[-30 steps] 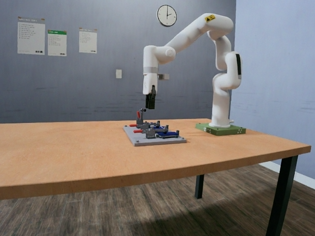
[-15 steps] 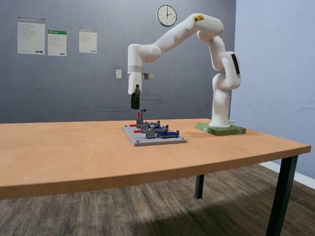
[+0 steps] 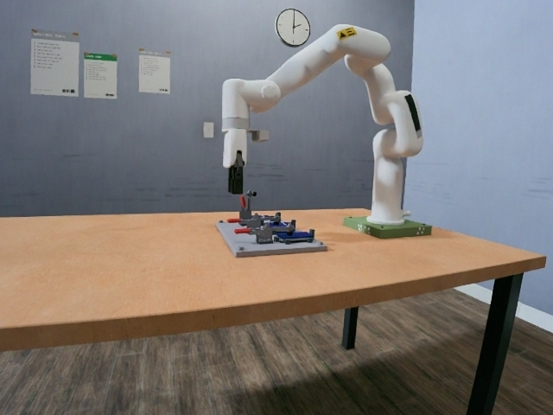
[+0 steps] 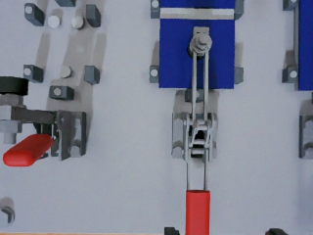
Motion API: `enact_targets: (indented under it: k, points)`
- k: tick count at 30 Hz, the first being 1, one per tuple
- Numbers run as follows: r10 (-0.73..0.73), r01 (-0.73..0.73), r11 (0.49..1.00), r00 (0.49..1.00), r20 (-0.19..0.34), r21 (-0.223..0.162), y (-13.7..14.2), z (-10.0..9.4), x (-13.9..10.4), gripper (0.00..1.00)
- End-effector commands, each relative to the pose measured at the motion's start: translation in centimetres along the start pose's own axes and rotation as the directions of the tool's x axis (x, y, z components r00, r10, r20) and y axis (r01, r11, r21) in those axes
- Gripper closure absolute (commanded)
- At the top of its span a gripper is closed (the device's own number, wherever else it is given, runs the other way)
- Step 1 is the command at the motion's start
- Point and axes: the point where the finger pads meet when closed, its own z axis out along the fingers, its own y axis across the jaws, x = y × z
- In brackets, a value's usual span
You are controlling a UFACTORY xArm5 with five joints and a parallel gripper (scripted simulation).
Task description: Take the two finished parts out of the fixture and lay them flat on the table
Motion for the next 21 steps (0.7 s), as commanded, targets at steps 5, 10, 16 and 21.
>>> enact_targets:
  k: [5,10,16,21]
  points:
    - [0.000,0.000,1.000,1.000,0.003,0.000,0.0,1.2,-0.1,0.52]
    - [0.000,0.000,1.000,1.000,0.003,0.000,0.0,3.0,-0.1,0.52]
    - [0.000,0.000,1.000,1.000,0.003,0.000,0.0,5.1,-0.1,0.52]
    - [0.000,0.000,1.000,1.000,0.003,0.000,0.0,5.9,-0.1,0.52]
